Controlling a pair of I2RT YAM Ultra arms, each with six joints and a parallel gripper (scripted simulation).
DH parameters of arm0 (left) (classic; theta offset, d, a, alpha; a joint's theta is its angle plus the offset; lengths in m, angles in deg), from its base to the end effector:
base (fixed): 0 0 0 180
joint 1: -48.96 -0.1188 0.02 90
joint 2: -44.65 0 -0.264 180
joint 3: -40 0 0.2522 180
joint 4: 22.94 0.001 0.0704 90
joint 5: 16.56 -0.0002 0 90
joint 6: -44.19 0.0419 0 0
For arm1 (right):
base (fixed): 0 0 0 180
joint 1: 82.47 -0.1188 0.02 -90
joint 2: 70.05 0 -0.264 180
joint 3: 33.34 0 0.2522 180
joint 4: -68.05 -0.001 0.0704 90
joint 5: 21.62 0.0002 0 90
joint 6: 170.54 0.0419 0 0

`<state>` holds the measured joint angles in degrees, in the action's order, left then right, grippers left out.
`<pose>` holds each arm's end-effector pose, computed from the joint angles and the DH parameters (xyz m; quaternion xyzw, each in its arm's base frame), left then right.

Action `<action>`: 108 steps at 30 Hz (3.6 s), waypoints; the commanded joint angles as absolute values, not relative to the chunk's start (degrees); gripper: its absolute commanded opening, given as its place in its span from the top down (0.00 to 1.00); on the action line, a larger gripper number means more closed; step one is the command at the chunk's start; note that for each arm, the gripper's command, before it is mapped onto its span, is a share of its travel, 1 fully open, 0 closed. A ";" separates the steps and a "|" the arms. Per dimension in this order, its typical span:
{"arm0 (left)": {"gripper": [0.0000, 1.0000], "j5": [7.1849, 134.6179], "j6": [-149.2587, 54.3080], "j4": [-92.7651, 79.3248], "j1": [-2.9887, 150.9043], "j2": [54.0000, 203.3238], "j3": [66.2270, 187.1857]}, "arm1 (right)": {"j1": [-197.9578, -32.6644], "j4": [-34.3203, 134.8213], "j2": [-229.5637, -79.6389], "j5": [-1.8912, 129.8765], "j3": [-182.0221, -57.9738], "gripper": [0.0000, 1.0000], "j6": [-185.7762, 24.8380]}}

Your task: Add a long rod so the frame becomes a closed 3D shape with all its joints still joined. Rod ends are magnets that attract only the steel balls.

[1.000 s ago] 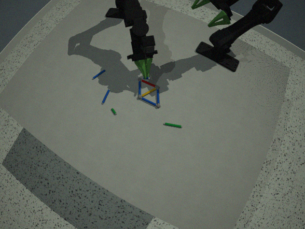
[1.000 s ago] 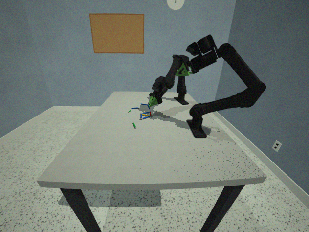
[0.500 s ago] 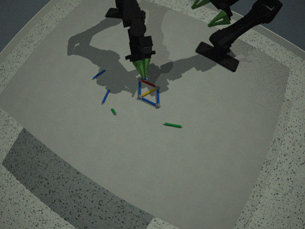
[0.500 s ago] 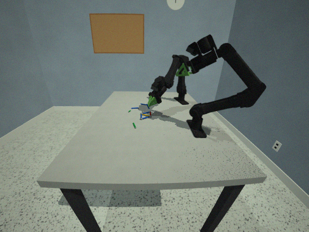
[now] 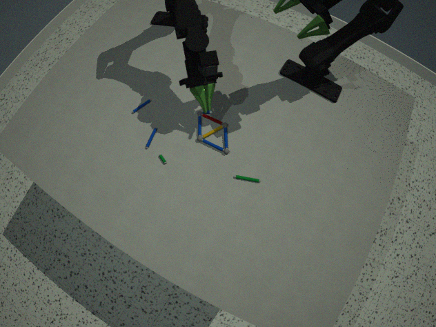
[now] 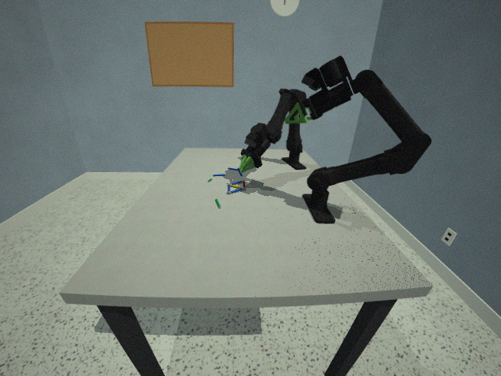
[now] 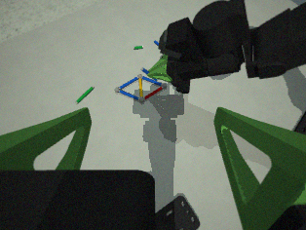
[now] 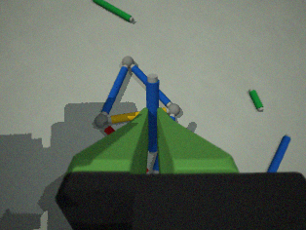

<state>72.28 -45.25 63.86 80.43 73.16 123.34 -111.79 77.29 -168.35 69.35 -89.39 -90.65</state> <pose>0.0243 -0.0147 0.3913 0.2460 0.8392 -0.1378 0.4651 0.2953 0.1662 0.1491 -0.2927 0.8287 0.0723 0.4716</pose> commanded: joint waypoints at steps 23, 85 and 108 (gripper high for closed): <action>0.00 71.39 -44.61 63.49 79.27 73.45 124.36 | -110.14 84.18 -169.87 68.23 -83.86 1.00 -91.44; 0.00 87.61 -55.61 65.25 41.67 74.48 123.90 | -110.18 86.96 -170.03 68.13 -83.01 1.00 -91.34; 0.00 102.19 -70.39 71.31 -6.27 75.92 124.72 | -110.18 86.96 -170.03 68.13 -83.01 1.00 -91.34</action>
